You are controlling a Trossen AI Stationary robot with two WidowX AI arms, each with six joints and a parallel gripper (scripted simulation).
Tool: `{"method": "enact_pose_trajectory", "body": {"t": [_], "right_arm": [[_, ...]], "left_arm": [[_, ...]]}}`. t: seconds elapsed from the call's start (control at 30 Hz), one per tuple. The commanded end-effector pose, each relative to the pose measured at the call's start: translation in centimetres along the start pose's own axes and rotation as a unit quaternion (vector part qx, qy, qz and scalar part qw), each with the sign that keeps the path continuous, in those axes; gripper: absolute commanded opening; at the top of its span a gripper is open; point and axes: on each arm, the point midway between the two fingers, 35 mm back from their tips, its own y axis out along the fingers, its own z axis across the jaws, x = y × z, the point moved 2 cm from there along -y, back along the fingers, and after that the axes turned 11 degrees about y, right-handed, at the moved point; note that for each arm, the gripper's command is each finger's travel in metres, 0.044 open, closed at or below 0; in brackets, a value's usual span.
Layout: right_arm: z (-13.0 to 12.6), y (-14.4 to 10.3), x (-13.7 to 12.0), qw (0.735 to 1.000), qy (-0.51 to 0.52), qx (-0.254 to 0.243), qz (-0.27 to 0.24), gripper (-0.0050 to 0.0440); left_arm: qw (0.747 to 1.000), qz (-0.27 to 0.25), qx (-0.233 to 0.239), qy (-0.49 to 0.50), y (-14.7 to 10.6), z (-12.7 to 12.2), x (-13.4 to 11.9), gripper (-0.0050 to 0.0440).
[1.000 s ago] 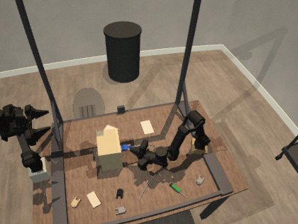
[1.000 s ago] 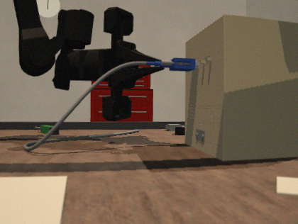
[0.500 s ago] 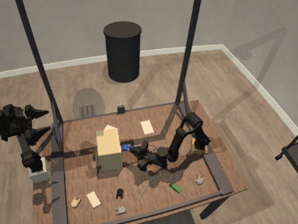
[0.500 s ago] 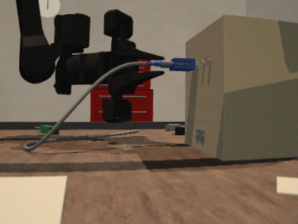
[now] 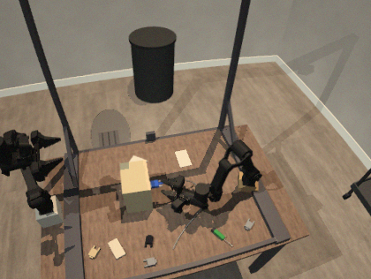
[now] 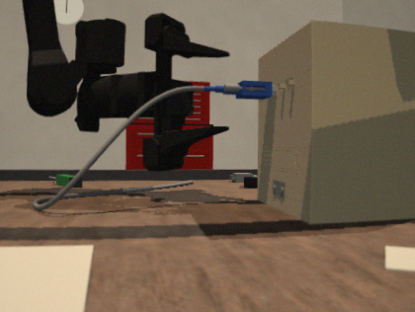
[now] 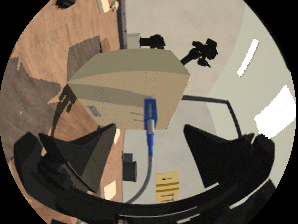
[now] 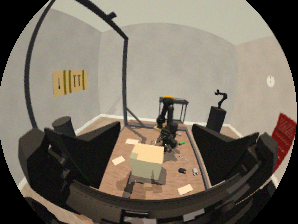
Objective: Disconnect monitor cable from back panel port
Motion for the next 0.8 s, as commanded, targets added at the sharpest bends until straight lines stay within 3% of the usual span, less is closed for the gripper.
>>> {"method": "enact_pose_trajectory", "body": {"t": [0.0, 0.27, 0.77], "right_arm": [[0.2, 0.0, 0.3, 1.0, -0.004, 0.002, -0.001, 0.044], [0.2, 0.0, 0.3, 1.0, -0.004, 0.002, -0.001, 0.044], [0.2, 0.0, 0.3, 1.0, -0.004, 0.002, -0.001, 0.044]], "left_arm": [[1.0, -0.003, -0.006, 0.007, 0.1, -0.7, 0.3, 0.044], [1.0, -0.005, -0.002, 0.014, 0.1, -0.7, 0.4, 0.044], [0.976, -0.003, 0.104, 0.191, 0.9, -2.4, 1.1, 0.044]]}}
